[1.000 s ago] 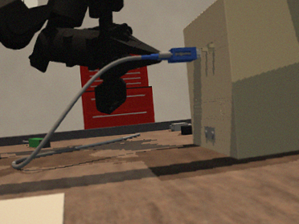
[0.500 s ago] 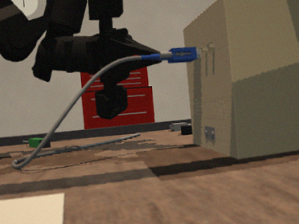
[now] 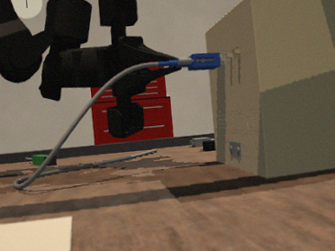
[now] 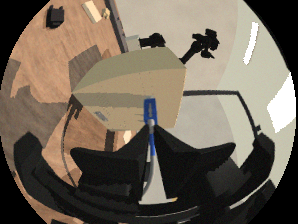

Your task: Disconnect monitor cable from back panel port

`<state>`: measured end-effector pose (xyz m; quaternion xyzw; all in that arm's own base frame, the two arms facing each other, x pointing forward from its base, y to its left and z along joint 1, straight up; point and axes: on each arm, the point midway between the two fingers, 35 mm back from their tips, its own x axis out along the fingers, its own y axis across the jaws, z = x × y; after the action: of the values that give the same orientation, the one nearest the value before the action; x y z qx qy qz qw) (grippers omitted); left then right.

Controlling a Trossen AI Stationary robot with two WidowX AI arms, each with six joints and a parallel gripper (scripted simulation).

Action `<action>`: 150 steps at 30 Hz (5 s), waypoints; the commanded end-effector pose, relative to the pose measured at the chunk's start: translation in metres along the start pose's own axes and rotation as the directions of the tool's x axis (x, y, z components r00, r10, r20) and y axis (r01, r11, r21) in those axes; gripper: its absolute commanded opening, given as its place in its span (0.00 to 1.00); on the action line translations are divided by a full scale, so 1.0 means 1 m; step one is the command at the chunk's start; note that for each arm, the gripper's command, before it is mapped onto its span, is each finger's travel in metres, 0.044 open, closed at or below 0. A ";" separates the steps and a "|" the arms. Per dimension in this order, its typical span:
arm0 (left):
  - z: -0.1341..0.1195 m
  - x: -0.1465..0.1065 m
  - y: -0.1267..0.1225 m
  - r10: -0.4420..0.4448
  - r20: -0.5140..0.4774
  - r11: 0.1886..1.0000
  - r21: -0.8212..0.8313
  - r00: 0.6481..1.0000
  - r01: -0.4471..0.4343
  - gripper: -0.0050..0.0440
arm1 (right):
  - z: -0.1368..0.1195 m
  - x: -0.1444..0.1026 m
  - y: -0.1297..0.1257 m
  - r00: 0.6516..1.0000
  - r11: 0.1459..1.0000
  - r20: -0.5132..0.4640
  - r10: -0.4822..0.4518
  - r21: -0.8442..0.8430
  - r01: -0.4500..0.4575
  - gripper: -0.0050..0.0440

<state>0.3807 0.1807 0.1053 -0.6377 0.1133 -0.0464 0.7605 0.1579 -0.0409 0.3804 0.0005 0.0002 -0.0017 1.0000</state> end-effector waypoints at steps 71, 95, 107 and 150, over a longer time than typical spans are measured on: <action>0.006 0.004 -0.016 0.167 0.056 0.941 0.290 0.984 -0.176 1.00 | 0.003 0.000 0.001 1.000 1.000 0.002 0.003 -0.007 -0.003 1.00; 0.002 0.001 -0.017 0.215 0.051 0.913 0.344 0.975 -0.220 0.22 | 0.003 0.000 0.001 1.000 1.000 0.002 0.003 -0.007 -0.003 1.00; 0.003 0.001 -0.016 0.202 0.045 0.923 0.325 0.978 -0.206 0.10 | 0.003 0.000 0.001 1.000 1.000 0.002 0.003 -0.007 -0.003 1.00; 0.004 0.000 -0.008 -0.005 0.007 1.000 0.029 1.000 0.005 0.10 | 0.003 0.000 0.001 1.000 1.000 0.002 0.003 -0.007 -0.003 1.00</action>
<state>0.3807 0.1806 0.1056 -0.6283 0.1181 -0.0417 0.7678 0.1579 -0.0409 0.3804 0.0005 0.0002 -0.0017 1.0000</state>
